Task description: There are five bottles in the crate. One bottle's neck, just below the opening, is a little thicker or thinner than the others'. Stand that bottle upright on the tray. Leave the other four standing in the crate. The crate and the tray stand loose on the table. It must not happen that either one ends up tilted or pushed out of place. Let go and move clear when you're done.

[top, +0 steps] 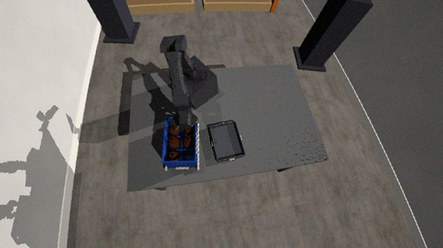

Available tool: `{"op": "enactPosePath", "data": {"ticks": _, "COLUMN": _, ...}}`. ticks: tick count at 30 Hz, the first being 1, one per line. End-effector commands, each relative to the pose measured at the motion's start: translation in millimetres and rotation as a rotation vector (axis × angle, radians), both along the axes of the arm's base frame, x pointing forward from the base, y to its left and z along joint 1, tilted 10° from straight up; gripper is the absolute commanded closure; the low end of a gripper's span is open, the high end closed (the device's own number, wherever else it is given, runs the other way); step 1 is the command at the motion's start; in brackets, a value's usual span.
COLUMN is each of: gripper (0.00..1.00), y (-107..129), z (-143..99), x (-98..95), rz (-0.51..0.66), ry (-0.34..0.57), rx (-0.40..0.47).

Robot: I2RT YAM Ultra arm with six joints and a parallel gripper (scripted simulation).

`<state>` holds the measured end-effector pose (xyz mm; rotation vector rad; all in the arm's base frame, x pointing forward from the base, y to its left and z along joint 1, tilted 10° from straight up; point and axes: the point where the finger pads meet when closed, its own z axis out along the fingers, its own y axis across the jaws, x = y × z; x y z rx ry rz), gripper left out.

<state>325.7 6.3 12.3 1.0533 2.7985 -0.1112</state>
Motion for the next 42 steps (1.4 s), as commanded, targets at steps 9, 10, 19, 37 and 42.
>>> {"op": "enactPosePath", "data": {"ticks": 9, "gripper": 0.39, "y": -2.7, "z": 0.0, "x": 5.3, "rz": -0.004, "ry": -0.017, "rx": 0.001}}
{"op": "enactPosePath", "data": {"ticks": 10, "gripper": 0.39, "y": -2.9, "z": 0.2, "x": 6.0, "rz": -0.004, "ry": -0.018, "rx": 0.001}}
{"op": "enactPosePath", "data": {"ticks": 19, "gripper": 0.39, "y": -0.8, "z": 8.9, "x": 15.1, "rz": 0.002, "ry": -0.049, "rx": 0.003}}
{"op": "enactPosePath", "data": {"ticks": 37, "gripper": 0.39, "y": -1.2, "z": 8.2, "x": 15.0, "rz": 0.000, "ry": -0.047, "rx": 0.003}}
{"op": "enactPosePath", "data": {"ticks": 42, "gripper": 0.39, "y": -1.2, "z": 8.2, "x": 15.0, "rz": 0.000, "ry": -0.047, "rx": 0.003}}
